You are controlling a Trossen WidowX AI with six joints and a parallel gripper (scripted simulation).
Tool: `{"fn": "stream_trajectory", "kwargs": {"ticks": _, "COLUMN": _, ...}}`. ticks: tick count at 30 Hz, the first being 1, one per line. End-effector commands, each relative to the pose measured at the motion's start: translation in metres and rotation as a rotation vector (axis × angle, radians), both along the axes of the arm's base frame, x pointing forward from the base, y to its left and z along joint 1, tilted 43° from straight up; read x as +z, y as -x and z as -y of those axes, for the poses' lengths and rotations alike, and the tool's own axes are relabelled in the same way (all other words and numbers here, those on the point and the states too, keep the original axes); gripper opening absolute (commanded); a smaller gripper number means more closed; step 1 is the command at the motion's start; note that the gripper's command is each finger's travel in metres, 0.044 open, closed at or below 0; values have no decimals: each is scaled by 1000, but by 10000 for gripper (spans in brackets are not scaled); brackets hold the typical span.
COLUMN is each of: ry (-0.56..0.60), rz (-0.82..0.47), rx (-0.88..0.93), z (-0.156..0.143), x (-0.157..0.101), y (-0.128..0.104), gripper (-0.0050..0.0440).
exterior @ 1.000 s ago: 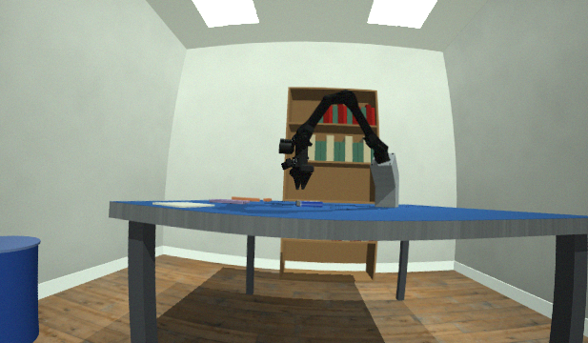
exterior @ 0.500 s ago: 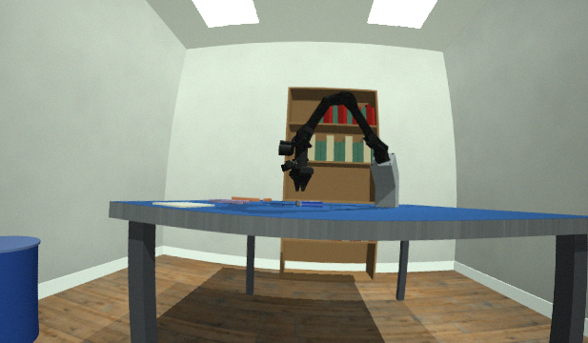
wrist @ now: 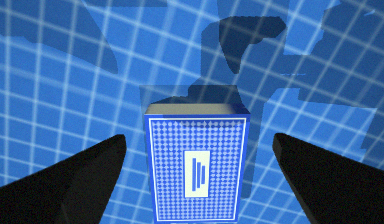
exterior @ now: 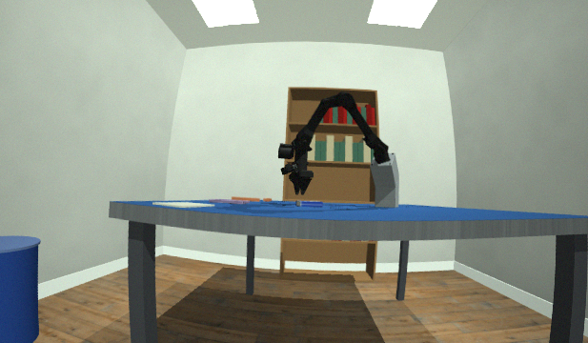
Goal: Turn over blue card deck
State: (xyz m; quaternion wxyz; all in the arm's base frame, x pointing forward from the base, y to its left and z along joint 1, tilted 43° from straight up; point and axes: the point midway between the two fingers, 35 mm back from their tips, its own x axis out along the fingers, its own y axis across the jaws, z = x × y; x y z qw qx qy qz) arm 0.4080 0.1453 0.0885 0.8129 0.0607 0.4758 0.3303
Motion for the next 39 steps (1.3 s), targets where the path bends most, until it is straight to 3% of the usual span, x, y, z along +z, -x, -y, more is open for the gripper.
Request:
{"fn": "stream_trajectory", "kwargs": {"ticks": 1, "ry": 2, "rz": 4, "rx": -4, "z": -4, "x": -2, "y": -2, "gripper": 415}}
{"fn": "stream_trajectory", "kwargs": {"ticks": 39, "ry": 1, "rz": 12, "rx": -3, "z": -9, "x": -6, "y": -6, "gripper": 415}}
